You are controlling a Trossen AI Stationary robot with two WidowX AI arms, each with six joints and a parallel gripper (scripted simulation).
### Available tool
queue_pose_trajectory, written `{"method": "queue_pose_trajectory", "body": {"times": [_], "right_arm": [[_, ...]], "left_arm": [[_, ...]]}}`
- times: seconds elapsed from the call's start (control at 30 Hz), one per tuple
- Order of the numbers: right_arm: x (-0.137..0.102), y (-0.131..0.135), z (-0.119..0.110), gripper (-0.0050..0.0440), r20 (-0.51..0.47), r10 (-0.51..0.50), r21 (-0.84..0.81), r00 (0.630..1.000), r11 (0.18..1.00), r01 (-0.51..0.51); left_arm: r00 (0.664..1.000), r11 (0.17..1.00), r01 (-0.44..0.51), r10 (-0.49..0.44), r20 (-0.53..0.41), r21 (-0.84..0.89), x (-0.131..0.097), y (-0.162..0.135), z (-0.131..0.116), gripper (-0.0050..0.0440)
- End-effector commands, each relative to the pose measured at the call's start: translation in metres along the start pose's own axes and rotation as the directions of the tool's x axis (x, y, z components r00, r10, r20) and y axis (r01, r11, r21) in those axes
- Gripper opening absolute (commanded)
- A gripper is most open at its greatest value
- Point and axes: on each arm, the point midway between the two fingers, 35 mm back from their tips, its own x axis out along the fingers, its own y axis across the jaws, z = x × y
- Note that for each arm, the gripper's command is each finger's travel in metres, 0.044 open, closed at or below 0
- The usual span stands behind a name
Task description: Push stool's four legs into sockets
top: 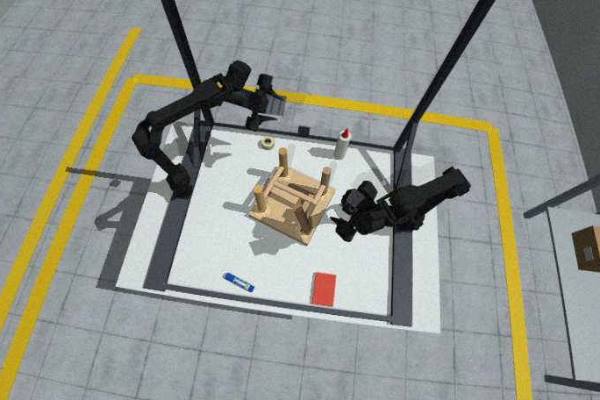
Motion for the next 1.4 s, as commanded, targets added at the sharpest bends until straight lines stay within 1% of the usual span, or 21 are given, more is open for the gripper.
{"method": "queue_pose_trajectory", "body": {"times": [0.0,0.07,0.13,0.23,0.3,0.4,0.47,0.5,0.6,0.67,0.8,0.87,0.93,1.03,1.13,1.3,1.37], "right_arm": [[0.008,-0.03,-0.014,0.026,0.057,-0.162,-0.093,0.985,0.982,0.167],[0.012,-0.047,-0.02,0.026,0.102,-0.25,-0.138,0.963,0.955,0.263],[0.014,-0.061,-0.024,0.026,0.145,-0.317,-0.174,0.937,0.924,0.34],[0.02,-0.081,-0.03,0.026,0.22,-0.41,-0.223,0.885,0.862,0.454],[0.02,-0.081,-0.03,0.026,0.22,-0.41,-0.223,0.885,0.862,0.454],[0.028,-0.099,-0.035,0.026,0.316,-0.484,-0.248,0.816,0.788,0.564],[0.035,-0.105,-0.037,0.026,0.371,-0.505,-0.238,0.779,0.759,0.606],[0.038,-0.107,-0.038,0.026,0.392,-0.509,-0.227,0.766,0.754,0.617],[0.045,-0.105,-0.037,0.026,0.434,-0.507,-0.19,0.745,0.756,0.626],[0.047,-0.106,-0.037,0.026,0.443,-0.508,-0.184,0.738,0.754,0.63],[0.048,-0.106,-0.037,0.026,0.446,-0.508,-0.182,0.737,0.754,0.631],[0.048,-0.106,-0.037,0.026,0.446,-0.508,-0.182,0.737,0.754,0.631],[0.047,-0.106,-0.036,0.026,0.446,-0.506,-0.179,0.738,0.758,0.628],[0.048,-0.11,-0.025,0.026,0.445,-0.505,-0.176,0.74,0.761,0.625],[0.061,-0.122,-0.02,0.026,0.442,-0.508,-0.185,0.739,0.754,0.63],[0.084,-0.137,-0.012,0.026,0.441,-0.515,-0.194,0.735,0.744,0.639],[0.091,-0.142,-0.009,0.026,0.442,-0.516,-0.197,0.734,0.743,0.64]], "left_arm": [[0.998,0.998,-0.063,0.064,0.013,-0.031,0.001,-0.01,0.003,0.04],[0.995,0.994,-0.095,0.096,0.012,-0.061,0.004,-0.012,0.002,0.04],[0.992,0.989,-0.121,0.122,0.01,-0.087,0.007,-0.013,0.002,0.04],[0.986,0.978,-0.163,0.165,0.005,-0.129,0.012,-0.016,0.001,0.04],[0.986,0.978,-0.163,0.165,0.005,-0.129,0.012,-0.016,0.001,0.04],[0.975,0.959,-0.217,0.22,-0.003,-0.183,0.018,-0.02,0.0,0.04],[0.966,0.942,-0.254,0.258,-0.011,-0.22,0.022,-0.022,-0.001,0.04],[0.961,0.932,-0.272,0.277,-0.015,-0.238,0.025,-0.023,-0.001,0.04],[0.943,0.898,-0.326,0.332,-0.031,-0.294,0.032,-0.027,-0.002,0.04],[0.929,0.872,-0.362,0.368,-0.046,-0.331,0.037,-0.03,-0.003,0.04],[0.896,0.808,-0.431,0.436,-0.084,-0.401,0.049,-0.034,-0.005,0.04],[0.896,0.808,-0.431,0.436,-0.084,-0.401,0.049,-0.034,-0.005,0.04],[0.877,0.772,-0.466,0.468,-0.11,-0.433,0.057,-0.036,-0.007,0.04],[0.845,0.712,-0.513,0.517,-0.136,-0.48,0.063,-0.04,-0.006,0.04],[0.809,0.643,-0.553,0.567,-0.156,-0.531,0.068,-0.044,0.0,0.04],[0.744,0.517,-0.614,0.632,-0.217,-0.597,0.082,-0.05,0.0,0.04],[0.724,0.479,-0.629,0.649,-0.236,-0.613,0.086,-0.052,0.0,0.04]]}}
